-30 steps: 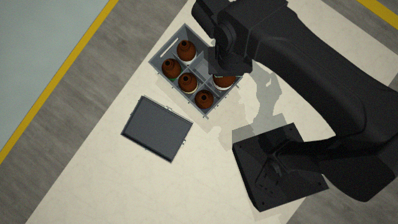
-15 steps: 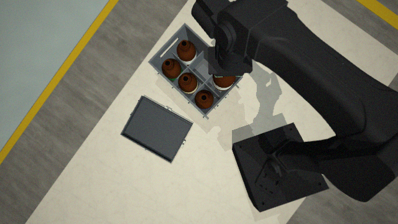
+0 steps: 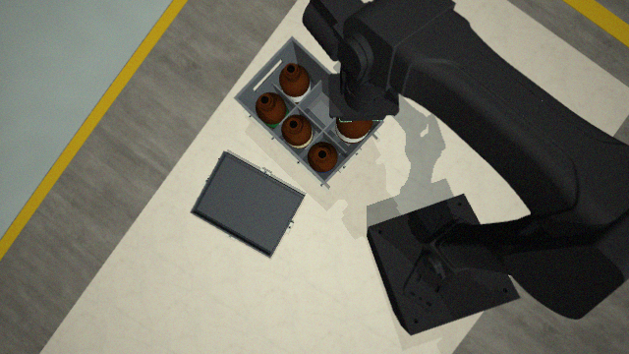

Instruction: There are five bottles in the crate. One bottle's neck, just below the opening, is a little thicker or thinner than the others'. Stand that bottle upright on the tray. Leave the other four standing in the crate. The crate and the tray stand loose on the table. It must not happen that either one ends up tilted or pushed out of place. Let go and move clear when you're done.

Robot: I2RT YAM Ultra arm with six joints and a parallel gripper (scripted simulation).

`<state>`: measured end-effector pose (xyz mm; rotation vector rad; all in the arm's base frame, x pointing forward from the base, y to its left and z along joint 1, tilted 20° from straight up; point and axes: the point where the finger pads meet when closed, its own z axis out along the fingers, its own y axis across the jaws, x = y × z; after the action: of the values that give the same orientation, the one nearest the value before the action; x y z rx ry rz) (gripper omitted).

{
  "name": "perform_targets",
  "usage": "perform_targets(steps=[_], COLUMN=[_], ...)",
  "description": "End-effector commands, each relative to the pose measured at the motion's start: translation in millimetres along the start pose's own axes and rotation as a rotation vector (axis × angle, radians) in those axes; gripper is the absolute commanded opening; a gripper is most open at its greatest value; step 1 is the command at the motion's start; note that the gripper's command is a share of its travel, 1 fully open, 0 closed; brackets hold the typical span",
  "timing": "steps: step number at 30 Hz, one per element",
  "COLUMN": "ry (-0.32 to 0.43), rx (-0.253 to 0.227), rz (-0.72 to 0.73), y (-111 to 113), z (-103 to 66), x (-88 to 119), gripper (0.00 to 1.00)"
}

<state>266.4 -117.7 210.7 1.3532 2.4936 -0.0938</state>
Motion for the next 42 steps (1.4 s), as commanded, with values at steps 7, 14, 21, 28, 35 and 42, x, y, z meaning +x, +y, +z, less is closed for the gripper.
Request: perform_targets(steps=[7, 14, 21, 28, 35, 42], ry=[-0.074, -0.074, -0.074, -0.074, -0.074, -0.073], rx=[-0.043, -0.043, -0.044, -0.044, -0.044, -0.044], rz=[0.002, 0.003, 0.004, 0.004, 0.004, 0.004], y=[4.5, 4.4, 4.2, 4.1, 3.8, 3.6], z=[-28.2, -30.7, -36.8, -42.5, -51.0, -58.6], x=[-7.9, -7.7, -7.3, -6.9, -6.3, -5.8], gripper=[0.00, 0.00, 0.00, 0.00, 0.00, 0.00])
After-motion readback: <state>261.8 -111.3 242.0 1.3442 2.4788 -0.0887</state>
